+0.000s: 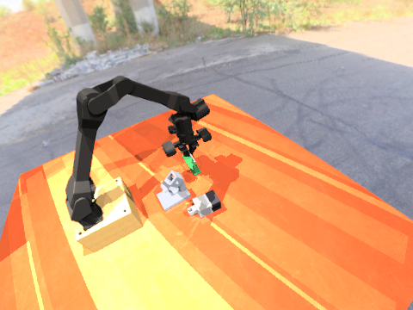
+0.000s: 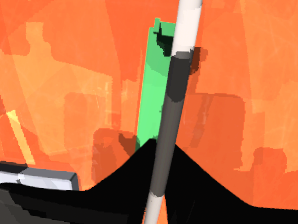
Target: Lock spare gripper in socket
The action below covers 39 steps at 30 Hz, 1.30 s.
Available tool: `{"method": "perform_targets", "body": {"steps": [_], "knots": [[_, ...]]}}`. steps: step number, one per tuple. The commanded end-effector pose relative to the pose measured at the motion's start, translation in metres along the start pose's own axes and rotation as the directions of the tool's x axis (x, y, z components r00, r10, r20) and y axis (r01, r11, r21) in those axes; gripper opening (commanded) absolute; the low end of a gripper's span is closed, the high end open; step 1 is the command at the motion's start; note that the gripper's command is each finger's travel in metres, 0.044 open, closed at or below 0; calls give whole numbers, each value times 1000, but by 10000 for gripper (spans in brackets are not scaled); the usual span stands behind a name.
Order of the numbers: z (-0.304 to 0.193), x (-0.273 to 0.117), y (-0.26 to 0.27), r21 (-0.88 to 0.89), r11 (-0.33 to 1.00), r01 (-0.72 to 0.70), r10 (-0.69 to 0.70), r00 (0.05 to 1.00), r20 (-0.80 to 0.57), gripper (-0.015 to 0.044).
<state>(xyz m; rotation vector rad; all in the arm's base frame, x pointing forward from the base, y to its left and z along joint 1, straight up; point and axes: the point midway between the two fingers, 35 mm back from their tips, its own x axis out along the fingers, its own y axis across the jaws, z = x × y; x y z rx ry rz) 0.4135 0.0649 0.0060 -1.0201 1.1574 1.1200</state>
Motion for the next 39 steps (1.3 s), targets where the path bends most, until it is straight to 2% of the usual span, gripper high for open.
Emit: {"method": "perform_targets", "body": {"steps": [1,39], "knots": [[-11,-4,1,-5,1000,-5,5,1000,1,0],[-21,38,2,-8,1000,10,-10,1000,1,0]]}}
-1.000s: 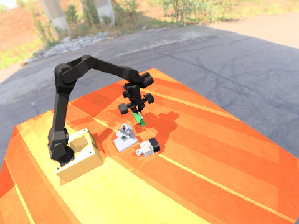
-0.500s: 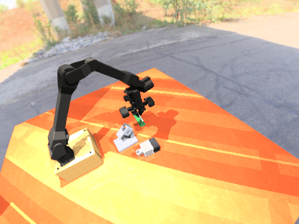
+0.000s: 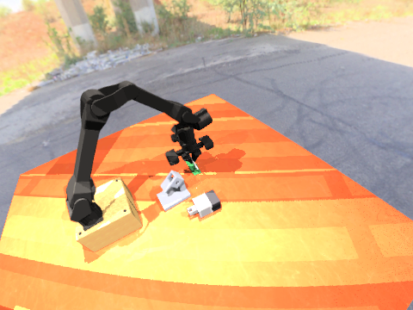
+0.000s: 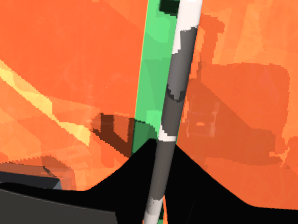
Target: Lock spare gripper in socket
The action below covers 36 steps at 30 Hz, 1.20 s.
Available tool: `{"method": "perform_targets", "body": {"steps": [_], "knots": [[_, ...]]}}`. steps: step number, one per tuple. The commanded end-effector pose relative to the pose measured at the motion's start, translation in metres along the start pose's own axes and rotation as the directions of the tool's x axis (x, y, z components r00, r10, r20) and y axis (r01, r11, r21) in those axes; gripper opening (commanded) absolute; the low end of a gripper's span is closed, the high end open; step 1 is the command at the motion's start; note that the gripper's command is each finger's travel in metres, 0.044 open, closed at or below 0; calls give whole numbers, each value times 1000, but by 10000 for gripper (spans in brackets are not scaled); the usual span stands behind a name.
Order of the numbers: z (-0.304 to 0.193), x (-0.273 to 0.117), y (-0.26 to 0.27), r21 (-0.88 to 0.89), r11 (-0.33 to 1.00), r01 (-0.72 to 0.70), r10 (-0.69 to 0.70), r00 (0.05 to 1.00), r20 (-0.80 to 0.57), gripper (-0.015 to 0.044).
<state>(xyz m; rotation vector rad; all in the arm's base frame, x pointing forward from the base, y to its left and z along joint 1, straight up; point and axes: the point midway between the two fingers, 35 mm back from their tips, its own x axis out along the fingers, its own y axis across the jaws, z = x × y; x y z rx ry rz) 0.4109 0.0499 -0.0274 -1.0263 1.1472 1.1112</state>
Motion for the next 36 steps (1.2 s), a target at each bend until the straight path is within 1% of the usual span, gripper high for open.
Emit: {"method": "perform_targets", "body": {"steps": [1,30,36], "knots": [[-1,7,1,-7,1000,-2,2,1000,-1,0],[0,3,0,-1,1000,5,-5,1000,1,0],[0,3,0,-1,1000,5,-5,1000,1,157]]}}
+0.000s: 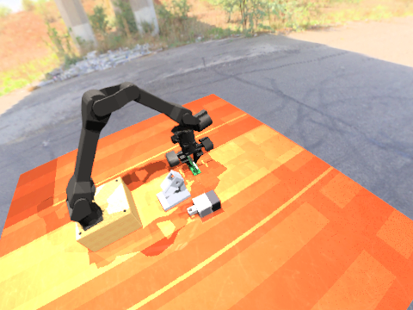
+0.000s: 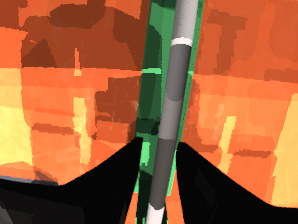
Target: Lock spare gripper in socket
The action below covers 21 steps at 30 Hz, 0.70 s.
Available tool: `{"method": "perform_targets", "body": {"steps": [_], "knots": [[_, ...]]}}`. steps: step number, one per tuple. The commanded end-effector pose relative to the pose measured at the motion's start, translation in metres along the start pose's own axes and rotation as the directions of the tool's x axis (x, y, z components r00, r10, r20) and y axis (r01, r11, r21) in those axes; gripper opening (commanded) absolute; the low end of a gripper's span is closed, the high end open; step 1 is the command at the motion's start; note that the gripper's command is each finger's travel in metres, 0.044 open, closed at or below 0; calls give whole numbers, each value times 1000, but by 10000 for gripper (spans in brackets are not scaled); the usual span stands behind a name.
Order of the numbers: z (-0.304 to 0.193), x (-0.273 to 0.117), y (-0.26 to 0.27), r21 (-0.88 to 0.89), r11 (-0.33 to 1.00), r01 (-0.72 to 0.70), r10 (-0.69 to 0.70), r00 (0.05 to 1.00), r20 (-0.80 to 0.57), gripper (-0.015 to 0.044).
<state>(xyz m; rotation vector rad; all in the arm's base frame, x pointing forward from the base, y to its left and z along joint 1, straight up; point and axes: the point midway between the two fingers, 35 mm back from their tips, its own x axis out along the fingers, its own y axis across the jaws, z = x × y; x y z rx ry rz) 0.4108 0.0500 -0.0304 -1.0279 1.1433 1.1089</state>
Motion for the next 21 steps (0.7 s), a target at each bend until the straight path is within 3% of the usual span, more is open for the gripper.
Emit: {"method": "perform_targets", "body": {"steps": [1,11,21], "knots": [[0,0,0,0,1000,1,-1,1000,0,184],[2,-16,1,1,1000,-6,6,1000,-1,440],[5,-45,3,1,1000,-10,10,1000,-3,440]]}}
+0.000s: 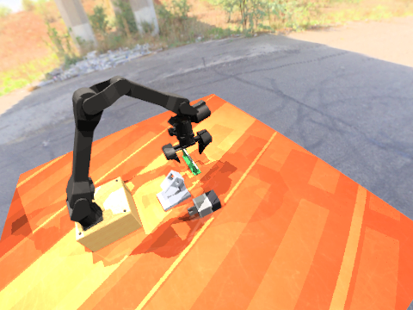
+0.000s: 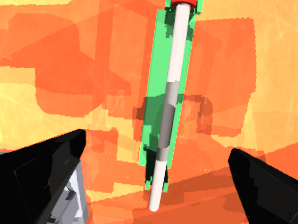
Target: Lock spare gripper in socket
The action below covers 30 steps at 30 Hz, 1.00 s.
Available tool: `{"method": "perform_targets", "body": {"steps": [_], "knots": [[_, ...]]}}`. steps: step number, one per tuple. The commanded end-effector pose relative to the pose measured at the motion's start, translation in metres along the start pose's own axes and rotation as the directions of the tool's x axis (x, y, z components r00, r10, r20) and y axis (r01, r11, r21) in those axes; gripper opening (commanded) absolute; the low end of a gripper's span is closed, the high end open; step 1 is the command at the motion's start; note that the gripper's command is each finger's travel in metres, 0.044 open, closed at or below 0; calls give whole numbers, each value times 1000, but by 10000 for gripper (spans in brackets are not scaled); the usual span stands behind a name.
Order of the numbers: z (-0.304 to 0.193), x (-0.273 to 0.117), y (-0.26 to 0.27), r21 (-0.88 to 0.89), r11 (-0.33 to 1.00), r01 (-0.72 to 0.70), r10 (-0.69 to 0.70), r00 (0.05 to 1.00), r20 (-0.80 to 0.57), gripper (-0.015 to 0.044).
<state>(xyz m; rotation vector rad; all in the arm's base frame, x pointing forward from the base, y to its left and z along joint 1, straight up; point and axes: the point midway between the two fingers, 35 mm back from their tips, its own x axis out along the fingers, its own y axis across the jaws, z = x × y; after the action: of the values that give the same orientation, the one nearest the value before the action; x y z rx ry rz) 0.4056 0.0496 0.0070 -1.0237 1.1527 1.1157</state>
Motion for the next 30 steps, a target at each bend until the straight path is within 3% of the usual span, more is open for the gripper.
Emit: {"method": "perform_targets", "body": {"steps": [1,22,30], "knots": [[1,-10,0,0,1000,0,0,1000,0,440],[7,-59,2,1,1000,-6,6,1000,-2,440],[13,-112,2,1,1000,-4,4,1000,-1,440]]}}
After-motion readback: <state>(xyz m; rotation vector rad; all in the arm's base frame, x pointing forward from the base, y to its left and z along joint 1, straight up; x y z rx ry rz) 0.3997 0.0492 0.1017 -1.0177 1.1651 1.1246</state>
